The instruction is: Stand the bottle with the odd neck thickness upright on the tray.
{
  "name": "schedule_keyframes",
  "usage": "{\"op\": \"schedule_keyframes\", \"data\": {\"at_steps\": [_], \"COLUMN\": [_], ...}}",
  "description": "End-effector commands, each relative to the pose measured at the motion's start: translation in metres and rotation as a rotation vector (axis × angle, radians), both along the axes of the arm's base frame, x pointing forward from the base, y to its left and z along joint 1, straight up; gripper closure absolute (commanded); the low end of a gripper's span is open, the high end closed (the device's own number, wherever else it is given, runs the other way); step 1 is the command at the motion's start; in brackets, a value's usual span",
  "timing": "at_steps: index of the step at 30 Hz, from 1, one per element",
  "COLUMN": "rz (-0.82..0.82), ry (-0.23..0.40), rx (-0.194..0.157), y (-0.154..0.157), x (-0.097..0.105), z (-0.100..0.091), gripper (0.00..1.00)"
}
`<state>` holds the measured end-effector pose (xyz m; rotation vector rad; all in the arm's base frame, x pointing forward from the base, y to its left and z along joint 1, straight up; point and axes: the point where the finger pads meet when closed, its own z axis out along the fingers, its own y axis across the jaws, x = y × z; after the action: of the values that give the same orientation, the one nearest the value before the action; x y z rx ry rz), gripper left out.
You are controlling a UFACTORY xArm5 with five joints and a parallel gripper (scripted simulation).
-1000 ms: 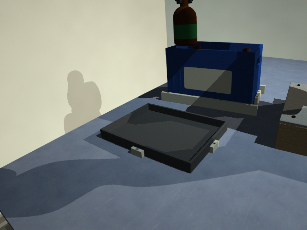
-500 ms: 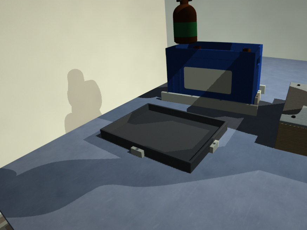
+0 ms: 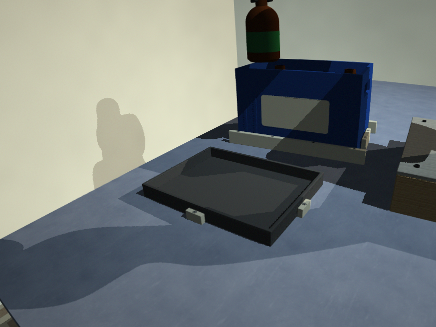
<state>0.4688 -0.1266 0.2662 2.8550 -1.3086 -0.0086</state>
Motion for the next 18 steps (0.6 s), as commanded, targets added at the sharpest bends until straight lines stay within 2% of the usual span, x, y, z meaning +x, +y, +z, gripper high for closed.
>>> {"op": "schedule_keyframes", "data": {"at_steps": [1, 18], "rz": [0.000, 0.000], "ry": [-0.004, -0.004], "rx": [-0.001, -0.001], "y": [-0.0001, 0.0037], "x": [0.0008, 0.0003], "z": [0.0019, 0.0019], "gripper": [1.00, 1.00]}}
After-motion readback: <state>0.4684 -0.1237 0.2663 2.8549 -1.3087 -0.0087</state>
